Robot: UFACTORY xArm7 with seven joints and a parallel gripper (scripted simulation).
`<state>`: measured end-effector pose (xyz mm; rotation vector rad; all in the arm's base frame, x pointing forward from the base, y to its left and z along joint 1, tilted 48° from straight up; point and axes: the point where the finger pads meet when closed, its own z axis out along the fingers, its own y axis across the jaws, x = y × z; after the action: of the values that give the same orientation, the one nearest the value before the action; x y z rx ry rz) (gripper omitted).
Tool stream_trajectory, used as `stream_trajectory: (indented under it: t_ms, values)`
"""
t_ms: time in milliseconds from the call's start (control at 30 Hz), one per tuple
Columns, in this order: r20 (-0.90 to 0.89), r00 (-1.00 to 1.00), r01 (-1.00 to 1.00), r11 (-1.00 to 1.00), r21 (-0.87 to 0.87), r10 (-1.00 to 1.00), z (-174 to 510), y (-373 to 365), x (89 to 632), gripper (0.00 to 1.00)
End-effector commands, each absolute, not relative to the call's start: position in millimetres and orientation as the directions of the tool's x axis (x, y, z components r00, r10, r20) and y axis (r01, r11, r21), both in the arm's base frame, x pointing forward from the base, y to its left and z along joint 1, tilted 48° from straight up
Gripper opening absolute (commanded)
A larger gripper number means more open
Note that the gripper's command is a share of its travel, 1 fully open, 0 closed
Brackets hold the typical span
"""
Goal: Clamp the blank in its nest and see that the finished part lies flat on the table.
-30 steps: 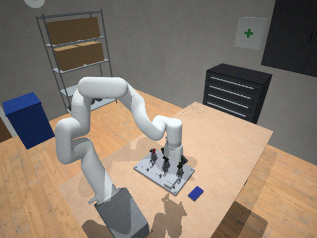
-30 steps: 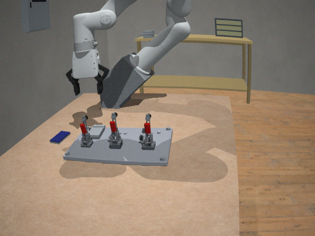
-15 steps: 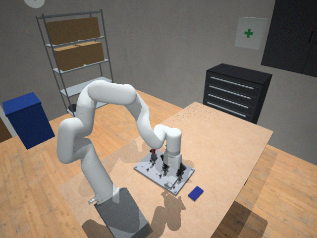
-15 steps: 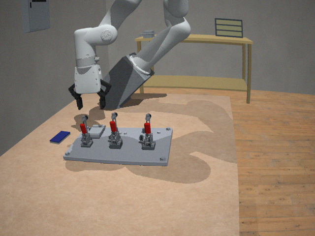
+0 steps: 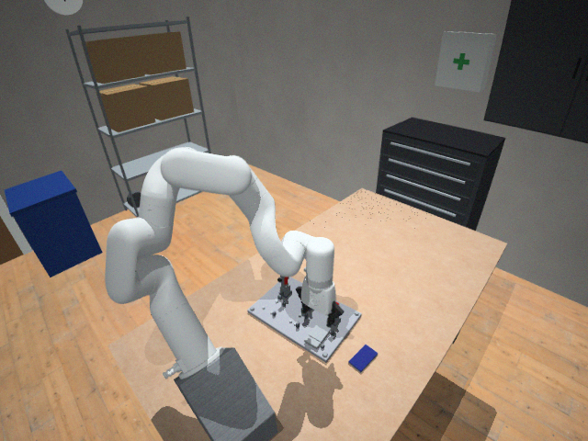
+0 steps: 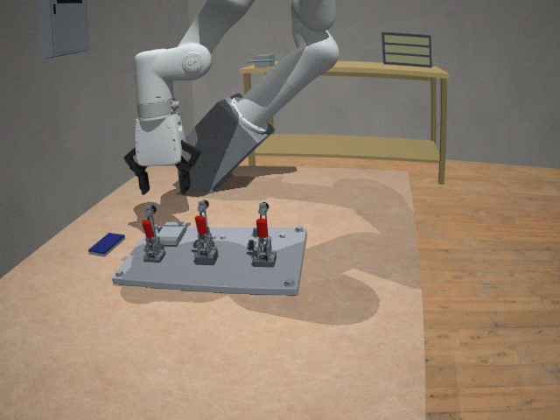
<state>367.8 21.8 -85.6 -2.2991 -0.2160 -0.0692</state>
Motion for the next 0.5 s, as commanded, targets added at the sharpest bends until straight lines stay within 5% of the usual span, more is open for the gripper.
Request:
stream_trajectory:
  t_ms: [0,467]
  values:
    - [0.120,0.984,0.177,-0.662,-0.728,0.131,-85,20,368,0.99]
    - [0.120,0.984,0.177,-0.662,-0.728,0.131,-95,32,367,0.99]
